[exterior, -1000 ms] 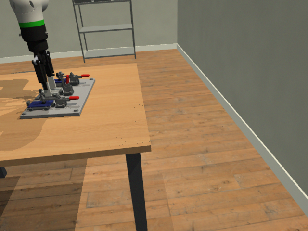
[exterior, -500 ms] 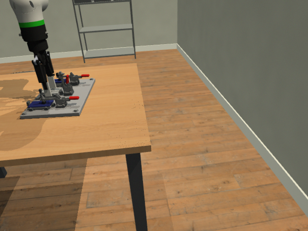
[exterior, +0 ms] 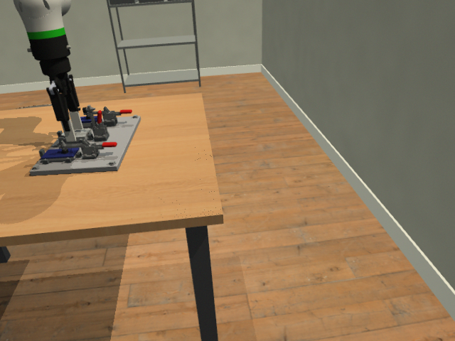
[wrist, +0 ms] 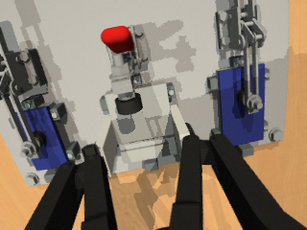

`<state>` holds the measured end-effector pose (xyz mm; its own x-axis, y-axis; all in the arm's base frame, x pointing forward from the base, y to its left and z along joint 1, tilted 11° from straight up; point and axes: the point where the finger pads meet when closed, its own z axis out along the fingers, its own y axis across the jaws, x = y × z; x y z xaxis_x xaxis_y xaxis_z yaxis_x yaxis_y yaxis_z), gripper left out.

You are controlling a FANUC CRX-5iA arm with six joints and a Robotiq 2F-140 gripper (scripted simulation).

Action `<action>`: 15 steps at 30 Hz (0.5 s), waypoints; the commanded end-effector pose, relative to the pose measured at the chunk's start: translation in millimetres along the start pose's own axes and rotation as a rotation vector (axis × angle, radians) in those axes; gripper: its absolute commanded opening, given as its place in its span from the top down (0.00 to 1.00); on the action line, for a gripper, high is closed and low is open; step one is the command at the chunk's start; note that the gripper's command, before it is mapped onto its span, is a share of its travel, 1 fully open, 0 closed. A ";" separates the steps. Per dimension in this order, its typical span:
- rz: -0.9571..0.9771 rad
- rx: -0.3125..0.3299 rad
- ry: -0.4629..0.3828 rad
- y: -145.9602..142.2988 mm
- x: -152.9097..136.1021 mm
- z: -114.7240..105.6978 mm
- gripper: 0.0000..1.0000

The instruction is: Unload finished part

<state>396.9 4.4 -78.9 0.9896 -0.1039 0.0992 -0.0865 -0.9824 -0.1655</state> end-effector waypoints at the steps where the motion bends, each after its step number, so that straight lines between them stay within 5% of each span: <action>1: 0.000 0.000 0.000 0.1 0.2 -1.2 1.00; 15: 0.000 0.000 0.000 0.0 0.2 -13.9 1.00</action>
<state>395.5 2.6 -67.3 0.9896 -0.1039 0.0992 -0.0865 -0.9824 -0.1655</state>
